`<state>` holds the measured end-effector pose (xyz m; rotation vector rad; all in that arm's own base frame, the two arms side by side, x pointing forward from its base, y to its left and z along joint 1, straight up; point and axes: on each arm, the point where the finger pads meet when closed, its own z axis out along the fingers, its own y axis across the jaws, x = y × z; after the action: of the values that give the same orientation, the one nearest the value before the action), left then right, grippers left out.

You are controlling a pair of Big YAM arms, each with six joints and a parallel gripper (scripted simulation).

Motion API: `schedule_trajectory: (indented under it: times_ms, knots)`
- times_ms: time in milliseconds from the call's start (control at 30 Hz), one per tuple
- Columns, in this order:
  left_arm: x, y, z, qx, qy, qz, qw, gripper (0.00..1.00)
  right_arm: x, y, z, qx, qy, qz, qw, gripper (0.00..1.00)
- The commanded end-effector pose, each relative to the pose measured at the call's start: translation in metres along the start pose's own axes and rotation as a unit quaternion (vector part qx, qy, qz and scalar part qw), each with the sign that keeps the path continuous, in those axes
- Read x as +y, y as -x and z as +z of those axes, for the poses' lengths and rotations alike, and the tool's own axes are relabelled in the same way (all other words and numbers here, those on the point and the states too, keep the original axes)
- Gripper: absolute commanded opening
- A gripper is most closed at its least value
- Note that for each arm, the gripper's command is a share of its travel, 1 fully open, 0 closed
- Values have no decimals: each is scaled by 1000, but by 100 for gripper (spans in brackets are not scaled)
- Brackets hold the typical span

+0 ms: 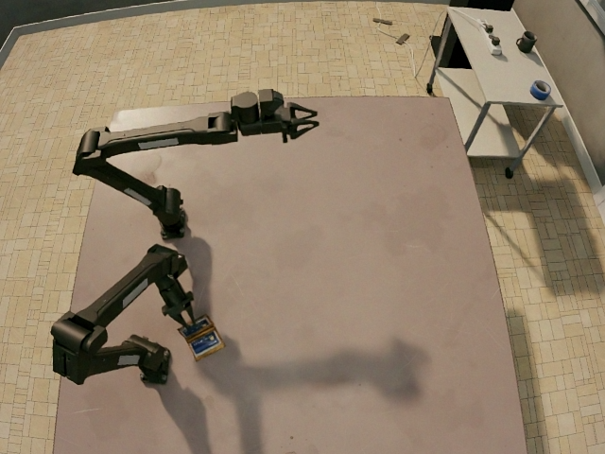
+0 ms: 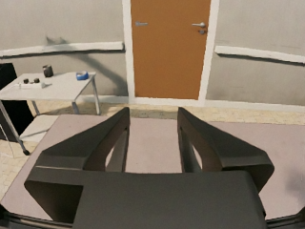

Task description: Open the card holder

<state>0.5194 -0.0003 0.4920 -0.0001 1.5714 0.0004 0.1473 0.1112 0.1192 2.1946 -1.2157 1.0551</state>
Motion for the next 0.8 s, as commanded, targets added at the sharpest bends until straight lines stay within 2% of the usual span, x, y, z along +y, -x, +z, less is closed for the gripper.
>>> schedule_trajectory:
  times_ms: [0, 767]
  knots:
    - [-7, 18, -5, -18, -6, -6, 1000, 36, -14, 6, -17, -12, -12, 17, 1000, 21]
    - [-7, 18, -5, -18, -6, -6, 1000, 36, -16, 27, -29, -16, -14, 19, 1000, 21]
